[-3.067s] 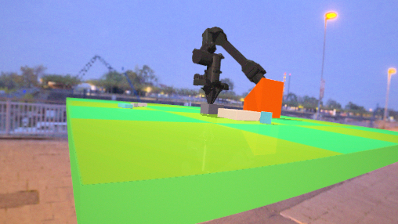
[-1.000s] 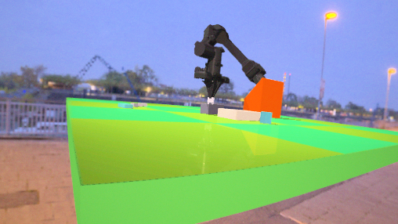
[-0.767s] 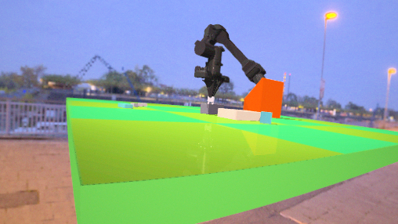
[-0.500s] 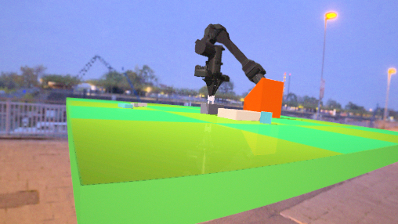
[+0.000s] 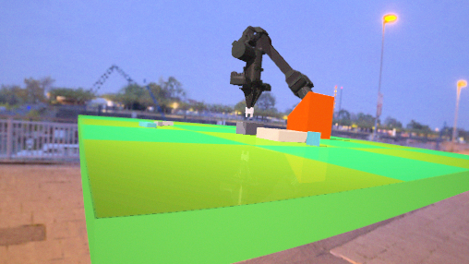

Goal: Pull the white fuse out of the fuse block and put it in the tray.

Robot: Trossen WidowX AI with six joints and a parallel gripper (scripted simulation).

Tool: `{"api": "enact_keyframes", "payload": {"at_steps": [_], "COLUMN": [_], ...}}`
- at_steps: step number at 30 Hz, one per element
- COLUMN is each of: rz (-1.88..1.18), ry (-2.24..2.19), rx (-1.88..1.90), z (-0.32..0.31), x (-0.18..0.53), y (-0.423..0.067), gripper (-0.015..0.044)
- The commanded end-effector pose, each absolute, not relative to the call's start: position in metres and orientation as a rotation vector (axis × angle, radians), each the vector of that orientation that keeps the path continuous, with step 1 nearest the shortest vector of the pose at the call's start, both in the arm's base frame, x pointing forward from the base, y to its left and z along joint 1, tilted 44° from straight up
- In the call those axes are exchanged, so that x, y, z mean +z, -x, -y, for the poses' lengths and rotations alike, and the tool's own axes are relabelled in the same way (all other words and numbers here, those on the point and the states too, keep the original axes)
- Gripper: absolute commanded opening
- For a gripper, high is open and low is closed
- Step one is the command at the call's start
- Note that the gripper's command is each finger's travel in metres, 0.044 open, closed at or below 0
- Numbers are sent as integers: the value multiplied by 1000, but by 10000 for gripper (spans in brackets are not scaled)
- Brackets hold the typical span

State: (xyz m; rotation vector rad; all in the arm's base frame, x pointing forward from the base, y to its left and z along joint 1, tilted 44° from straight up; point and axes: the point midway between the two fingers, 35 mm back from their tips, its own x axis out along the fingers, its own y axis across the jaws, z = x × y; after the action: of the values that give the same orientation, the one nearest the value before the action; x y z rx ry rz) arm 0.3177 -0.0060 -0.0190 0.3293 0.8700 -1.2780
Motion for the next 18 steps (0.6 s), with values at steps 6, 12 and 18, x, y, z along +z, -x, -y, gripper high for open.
{"api": "enact_keyframes", "payload": {"at_steps": [6,12,18], "rz": [-869,-875,-878], "ry": [-347,-353,-356], "rx": [-1274,-1269,-1266], "z": [-7,-35,-62], "x": [-24,-46,-70], "y": [-321,-323,-321], "gripper": [0,0,0]}}
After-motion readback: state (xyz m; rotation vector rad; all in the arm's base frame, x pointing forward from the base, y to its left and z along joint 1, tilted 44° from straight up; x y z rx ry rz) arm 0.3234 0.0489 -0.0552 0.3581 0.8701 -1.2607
